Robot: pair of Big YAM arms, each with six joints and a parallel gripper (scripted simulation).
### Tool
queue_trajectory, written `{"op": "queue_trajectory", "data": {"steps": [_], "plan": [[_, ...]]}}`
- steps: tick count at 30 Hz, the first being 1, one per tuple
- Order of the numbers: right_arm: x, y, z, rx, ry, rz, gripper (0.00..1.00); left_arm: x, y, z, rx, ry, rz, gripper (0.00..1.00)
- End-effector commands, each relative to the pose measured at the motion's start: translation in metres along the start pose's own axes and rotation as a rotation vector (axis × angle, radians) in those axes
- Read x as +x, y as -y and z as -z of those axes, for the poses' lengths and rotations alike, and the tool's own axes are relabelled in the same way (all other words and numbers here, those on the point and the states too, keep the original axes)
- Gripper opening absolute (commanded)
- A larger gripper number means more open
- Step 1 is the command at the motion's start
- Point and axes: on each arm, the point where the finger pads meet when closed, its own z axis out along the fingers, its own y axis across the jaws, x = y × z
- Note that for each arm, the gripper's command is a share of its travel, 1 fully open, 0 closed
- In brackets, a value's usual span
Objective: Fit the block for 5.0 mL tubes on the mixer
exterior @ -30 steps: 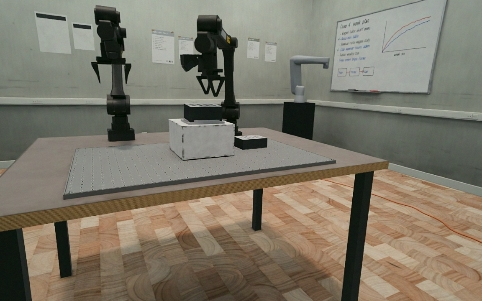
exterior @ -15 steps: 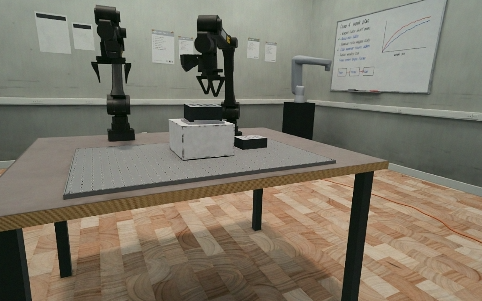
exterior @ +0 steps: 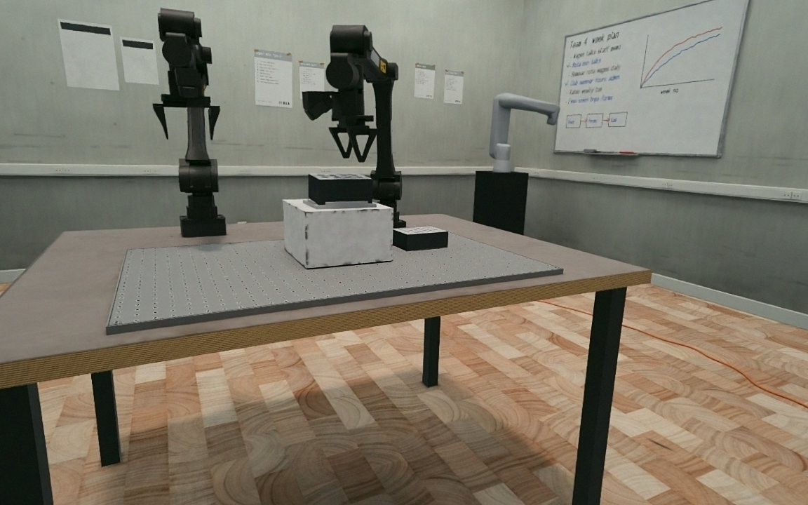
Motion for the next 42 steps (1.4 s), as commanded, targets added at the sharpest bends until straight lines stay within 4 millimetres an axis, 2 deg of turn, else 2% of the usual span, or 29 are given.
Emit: {"op": "queue_trajectory", "data": {"steps": [1,11,36,42], "plan": [[0.002,0.001,0.001,-0.001,-0.002,-0.008,1.0,-0.001,0.002,0.013,0.045,-0.031,0.01,0.0],[-0.001,0.001,0.007,0.002,0.013,-0.007,1.0,-0.01,0.015,0.007,0.048,-0.024,0.21,0.0],[-0.006,0.002,0.014,0.005,0.031,-0.006,1.0,-0.017,0.022,0.006,0.055,-0.008,0.63,0.0],[-0.007,0.002,0.017,0.006,0.036,-0.006,1.0,-0.023,0.029,0.006,0.057,-0.004,0.75,0.0]]}}
